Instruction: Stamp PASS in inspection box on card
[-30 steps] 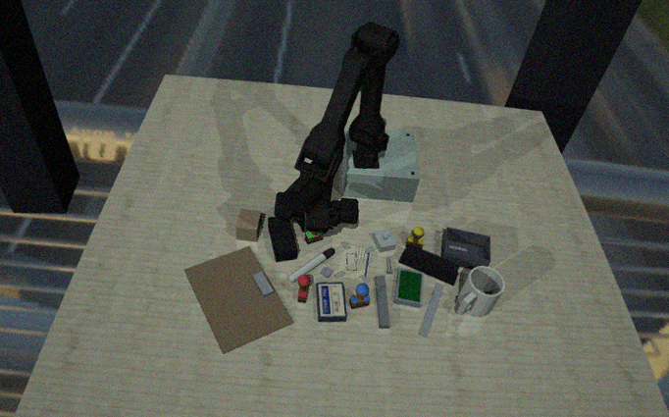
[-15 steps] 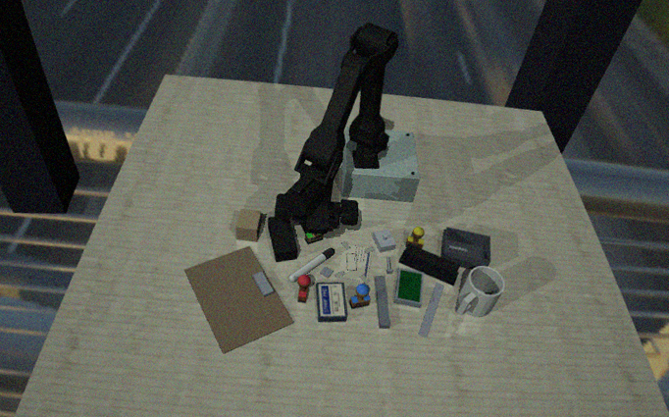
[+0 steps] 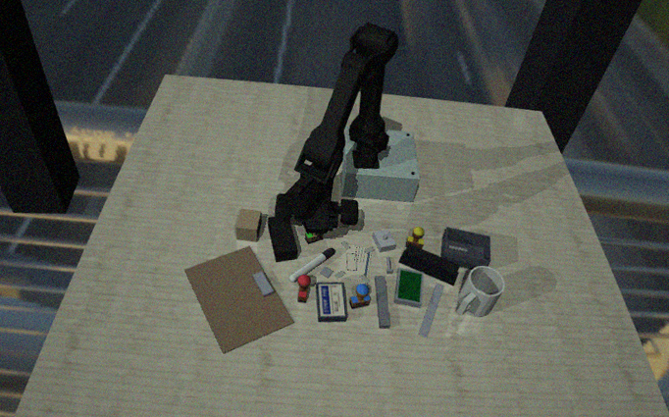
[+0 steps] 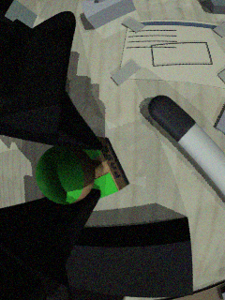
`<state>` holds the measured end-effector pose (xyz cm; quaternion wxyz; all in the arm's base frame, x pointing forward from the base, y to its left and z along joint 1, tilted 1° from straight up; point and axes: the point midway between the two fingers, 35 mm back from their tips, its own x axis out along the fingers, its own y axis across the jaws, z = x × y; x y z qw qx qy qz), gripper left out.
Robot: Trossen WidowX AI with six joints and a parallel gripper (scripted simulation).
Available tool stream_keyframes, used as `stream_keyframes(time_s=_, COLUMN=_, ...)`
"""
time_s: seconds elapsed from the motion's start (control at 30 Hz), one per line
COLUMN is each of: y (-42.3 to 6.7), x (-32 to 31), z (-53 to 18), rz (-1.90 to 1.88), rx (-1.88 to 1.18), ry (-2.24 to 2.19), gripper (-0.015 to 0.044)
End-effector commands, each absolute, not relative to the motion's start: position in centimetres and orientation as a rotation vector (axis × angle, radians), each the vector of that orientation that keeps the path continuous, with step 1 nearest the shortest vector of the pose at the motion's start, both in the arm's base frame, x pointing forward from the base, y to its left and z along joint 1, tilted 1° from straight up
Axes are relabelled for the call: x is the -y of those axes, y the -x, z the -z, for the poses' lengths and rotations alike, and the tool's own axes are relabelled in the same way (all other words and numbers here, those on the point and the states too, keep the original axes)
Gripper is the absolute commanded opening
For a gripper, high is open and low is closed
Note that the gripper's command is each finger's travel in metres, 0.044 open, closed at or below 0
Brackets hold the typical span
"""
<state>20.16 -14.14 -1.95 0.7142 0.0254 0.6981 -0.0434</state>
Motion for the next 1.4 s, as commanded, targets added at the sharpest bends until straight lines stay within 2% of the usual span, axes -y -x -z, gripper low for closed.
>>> stream_keyframes(time_s=0.0, y=-20.3, x=14.2, z=1.7, rz=0.098, rx=-1.545, ry=-0.055, gripper=0.0000)
stream_keyframes(time_s=1.37, y=-20.4, x=14.2, z=-0.2, rz=0.101, rx=-1.545, ry=-0.052, gripper=0.0000)
